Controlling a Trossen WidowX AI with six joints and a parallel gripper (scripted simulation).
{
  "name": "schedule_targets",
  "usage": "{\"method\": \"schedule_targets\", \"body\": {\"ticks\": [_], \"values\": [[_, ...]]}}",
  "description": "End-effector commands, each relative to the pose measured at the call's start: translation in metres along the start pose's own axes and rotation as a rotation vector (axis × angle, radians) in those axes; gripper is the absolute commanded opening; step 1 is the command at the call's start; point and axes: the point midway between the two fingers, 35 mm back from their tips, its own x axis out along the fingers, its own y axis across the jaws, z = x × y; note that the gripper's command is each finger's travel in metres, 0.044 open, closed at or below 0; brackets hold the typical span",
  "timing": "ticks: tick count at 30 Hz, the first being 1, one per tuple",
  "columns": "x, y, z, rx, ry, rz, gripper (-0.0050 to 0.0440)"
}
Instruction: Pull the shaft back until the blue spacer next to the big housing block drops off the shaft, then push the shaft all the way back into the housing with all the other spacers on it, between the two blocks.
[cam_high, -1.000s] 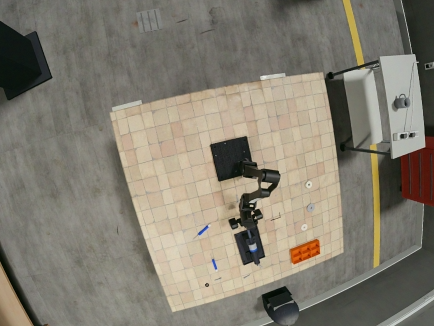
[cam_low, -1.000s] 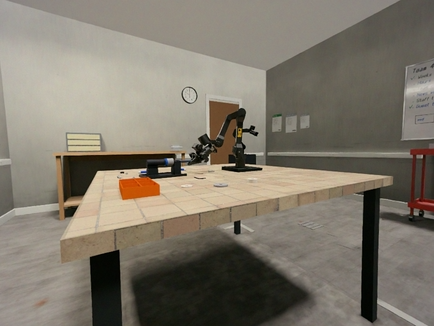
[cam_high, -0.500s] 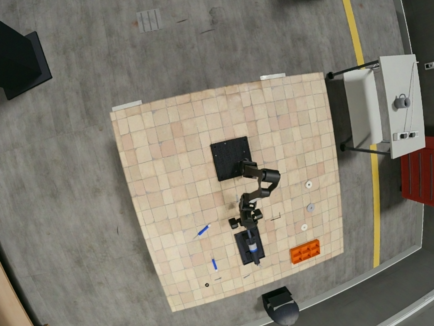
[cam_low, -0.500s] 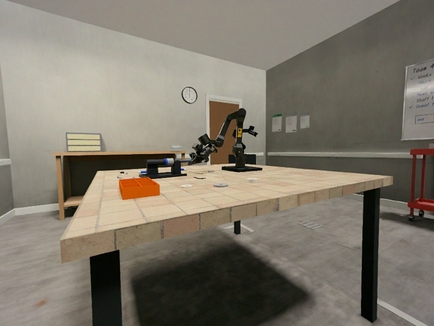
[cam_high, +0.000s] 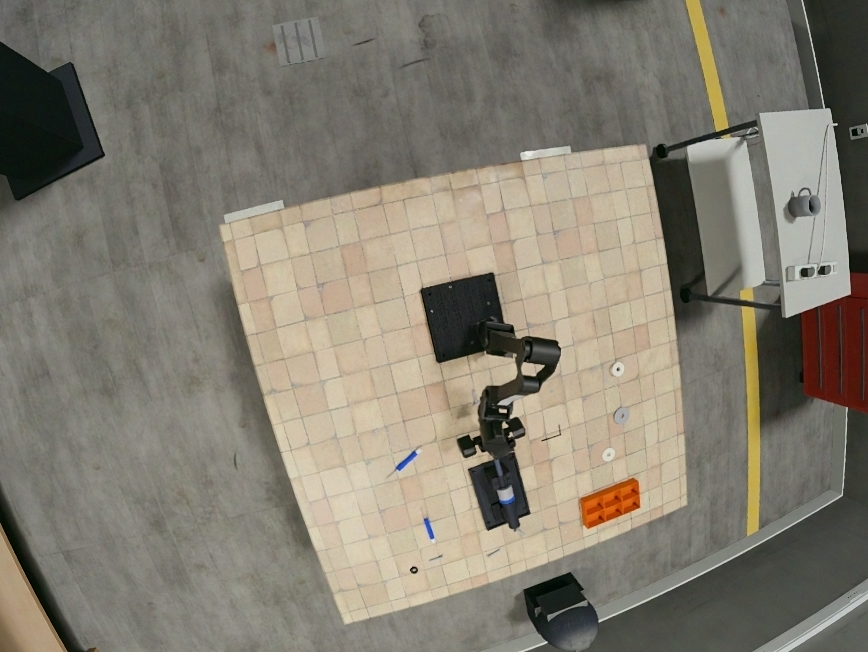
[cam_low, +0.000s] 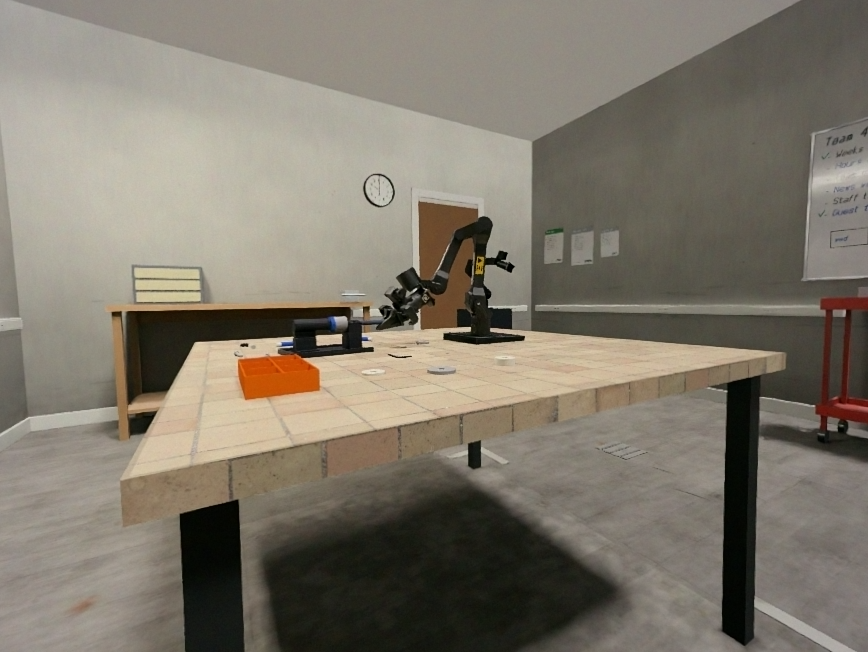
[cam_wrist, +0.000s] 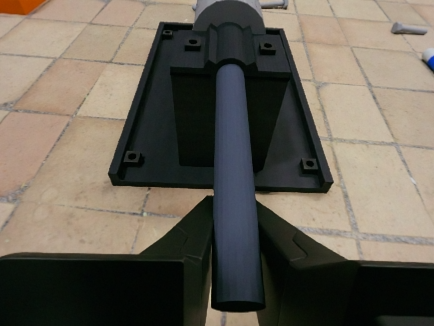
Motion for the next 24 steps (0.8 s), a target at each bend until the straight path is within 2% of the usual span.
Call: {"method": "schedule_targets", "body": {"ticks": [1, 24], "values": [[-0.0033, -0.001, 0.0095, -0.017, -0.03, 0.001, -0.005], [-0.0049, -0.0009, 0.0082, -0.017, -0.029, 0.001, -0.005]]}}
